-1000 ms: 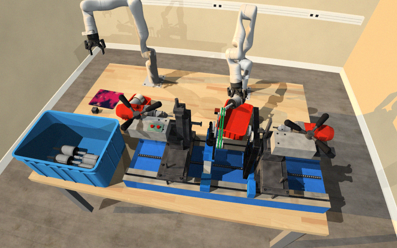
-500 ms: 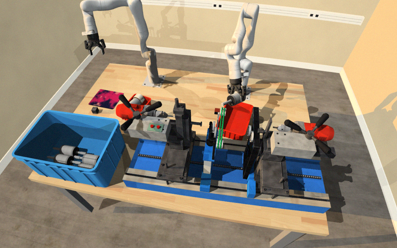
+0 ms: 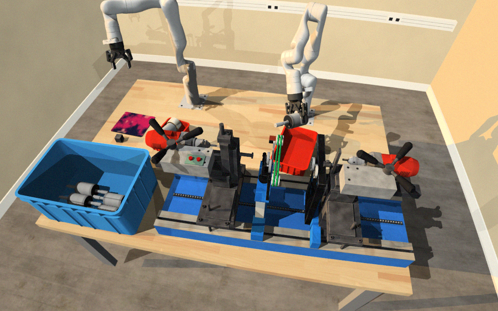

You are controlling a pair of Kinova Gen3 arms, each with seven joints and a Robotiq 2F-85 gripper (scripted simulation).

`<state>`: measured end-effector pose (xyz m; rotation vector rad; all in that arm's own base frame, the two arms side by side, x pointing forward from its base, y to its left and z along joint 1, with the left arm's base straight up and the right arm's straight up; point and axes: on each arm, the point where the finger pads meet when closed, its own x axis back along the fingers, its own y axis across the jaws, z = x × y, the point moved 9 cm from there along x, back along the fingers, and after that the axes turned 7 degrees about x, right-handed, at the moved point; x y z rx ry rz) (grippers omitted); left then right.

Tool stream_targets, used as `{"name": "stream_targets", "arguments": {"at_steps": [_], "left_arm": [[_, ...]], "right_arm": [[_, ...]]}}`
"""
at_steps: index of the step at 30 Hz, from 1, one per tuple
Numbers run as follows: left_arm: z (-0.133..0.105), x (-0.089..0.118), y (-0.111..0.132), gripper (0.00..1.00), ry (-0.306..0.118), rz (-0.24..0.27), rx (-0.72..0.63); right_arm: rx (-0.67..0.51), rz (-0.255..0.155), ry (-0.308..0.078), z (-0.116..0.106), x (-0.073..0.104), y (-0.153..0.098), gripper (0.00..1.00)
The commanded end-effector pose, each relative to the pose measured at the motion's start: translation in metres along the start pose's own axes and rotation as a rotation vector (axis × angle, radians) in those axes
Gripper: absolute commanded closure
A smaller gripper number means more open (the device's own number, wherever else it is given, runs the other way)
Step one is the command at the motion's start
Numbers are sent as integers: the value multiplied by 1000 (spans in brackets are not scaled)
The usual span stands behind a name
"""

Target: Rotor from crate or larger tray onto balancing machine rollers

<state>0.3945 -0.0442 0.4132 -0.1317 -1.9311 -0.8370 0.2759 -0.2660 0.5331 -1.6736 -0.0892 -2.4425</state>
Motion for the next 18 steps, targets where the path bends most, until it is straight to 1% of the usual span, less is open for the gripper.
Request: {"name": "stream_targets", "arguments": {"at_steps": [1, 6, 8, 18], "left_arm": [[-5, 7, 4, 903, -25, -20, -34], [-10, 15, 9, 903, -54, -43, -79], [-10, 15, 9, 903, -54, -43, -79], [-20, 31, 19, 903, -111, -89, -166]], "right_arm": [[0, -1, 1, 0, 1, 0, 2], [0, -1, 1, 0, 1, 0, 2], [0, -1, 1, 0, 1, 0, 2], [0, -1, 1, 0, 1, 0, 2]]}}
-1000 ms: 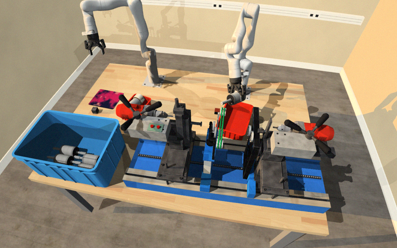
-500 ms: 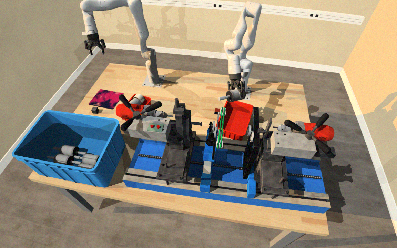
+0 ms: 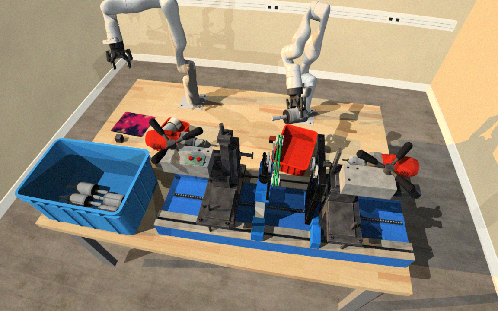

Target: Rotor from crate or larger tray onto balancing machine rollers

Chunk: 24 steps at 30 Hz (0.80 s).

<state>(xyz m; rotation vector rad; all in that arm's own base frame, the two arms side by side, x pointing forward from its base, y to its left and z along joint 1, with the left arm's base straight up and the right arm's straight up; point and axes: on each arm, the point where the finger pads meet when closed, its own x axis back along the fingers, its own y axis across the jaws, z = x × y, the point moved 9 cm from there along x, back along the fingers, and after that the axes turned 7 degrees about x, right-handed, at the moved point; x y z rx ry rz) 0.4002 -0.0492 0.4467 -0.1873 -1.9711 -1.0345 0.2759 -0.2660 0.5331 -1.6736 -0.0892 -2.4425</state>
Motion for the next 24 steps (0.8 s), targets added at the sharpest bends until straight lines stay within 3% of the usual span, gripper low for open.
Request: {"name": "stream_targets", "arguments": {"at_steps": [1, 24], "left_arm": [[-4, 6, 6, 903, -24, -19, -32], [-20, 29, 28, 903, -123, -99, -185]], "right_arm": [[0, -1, 1, 0, 1, 0, 2], [0, -1, 1, 0, 1, 0, 2]]}}
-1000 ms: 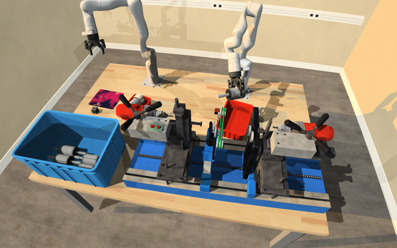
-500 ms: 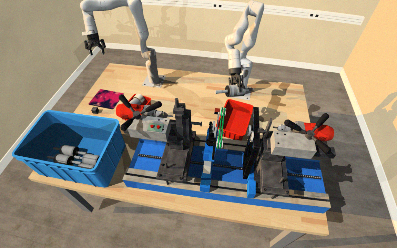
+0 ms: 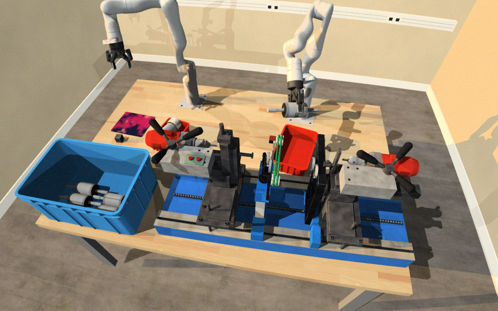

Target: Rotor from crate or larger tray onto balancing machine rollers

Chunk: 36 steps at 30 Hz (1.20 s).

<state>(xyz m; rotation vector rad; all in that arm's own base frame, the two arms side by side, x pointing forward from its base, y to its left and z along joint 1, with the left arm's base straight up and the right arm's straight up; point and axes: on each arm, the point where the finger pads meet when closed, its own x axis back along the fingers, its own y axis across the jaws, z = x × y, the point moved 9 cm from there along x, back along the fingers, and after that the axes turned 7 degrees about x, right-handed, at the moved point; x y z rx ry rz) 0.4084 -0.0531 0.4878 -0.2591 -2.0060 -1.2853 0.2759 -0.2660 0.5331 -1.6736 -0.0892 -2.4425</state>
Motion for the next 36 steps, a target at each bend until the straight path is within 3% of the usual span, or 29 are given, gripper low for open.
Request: {"name": "stream_targets", "arguments": {"at_steps": [1, 15, 36], "left_arm": [[-2, 2, 4, 903, -13, -10, -16], [-10, 14, 22, 903, -76, -61, -113], [-18, 25, 41, 903, -138, -111, -209]], "right_arm": [[0, -1, 1, 0, 1, 0, 2], [0, -1, 1, 0, 1, 0, 2], [0, -1, 1, 0, 1, 0, 2]]}}
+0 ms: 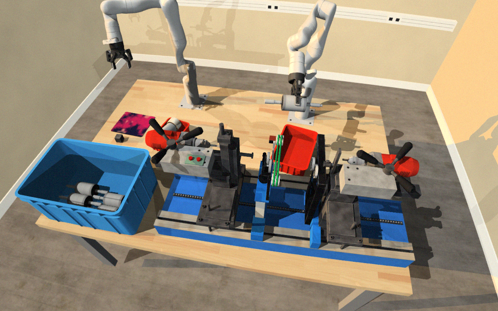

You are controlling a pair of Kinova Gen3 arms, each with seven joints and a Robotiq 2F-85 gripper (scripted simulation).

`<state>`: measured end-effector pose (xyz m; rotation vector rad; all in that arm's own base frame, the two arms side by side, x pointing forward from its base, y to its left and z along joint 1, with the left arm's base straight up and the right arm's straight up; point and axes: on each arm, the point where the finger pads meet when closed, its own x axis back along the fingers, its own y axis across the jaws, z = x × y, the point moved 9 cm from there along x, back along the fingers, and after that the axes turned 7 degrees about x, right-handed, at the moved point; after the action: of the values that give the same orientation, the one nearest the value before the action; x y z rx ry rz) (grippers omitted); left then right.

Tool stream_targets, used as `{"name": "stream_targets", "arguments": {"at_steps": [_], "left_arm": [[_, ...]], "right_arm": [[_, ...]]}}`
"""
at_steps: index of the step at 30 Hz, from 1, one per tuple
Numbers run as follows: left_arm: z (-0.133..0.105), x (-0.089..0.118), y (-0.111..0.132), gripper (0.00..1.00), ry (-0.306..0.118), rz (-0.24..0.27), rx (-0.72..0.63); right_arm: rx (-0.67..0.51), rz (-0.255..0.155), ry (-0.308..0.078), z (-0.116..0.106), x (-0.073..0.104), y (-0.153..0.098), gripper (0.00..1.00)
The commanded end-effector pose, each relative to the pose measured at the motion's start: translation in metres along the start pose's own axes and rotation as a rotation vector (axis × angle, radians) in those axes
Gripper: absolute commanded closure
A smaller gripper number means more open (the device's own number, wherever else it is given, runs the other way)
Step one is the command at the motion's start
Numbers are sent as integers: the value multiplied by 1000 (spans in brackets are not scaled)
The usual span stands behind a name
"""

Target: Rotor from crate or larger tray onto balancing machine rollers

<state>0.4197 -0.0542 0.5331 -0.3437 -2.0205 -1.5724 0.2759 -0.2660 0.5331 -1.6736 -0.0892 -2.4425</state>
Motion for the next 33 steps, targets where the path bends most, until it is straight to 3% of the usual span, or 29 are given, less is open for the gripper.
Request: {"name": "stream_targets", "arguments": {"at_steps": [1, 33], "left_arm": [[-1, 2, 5, 903, -13, -11, -14], [-6, 9, 25, 903, -71, -58, -105]], "right_arm": [[0, -1, 1, 0, 1, 0, 2], [0, -1, 1, 0, 1, 0, 2]]}}
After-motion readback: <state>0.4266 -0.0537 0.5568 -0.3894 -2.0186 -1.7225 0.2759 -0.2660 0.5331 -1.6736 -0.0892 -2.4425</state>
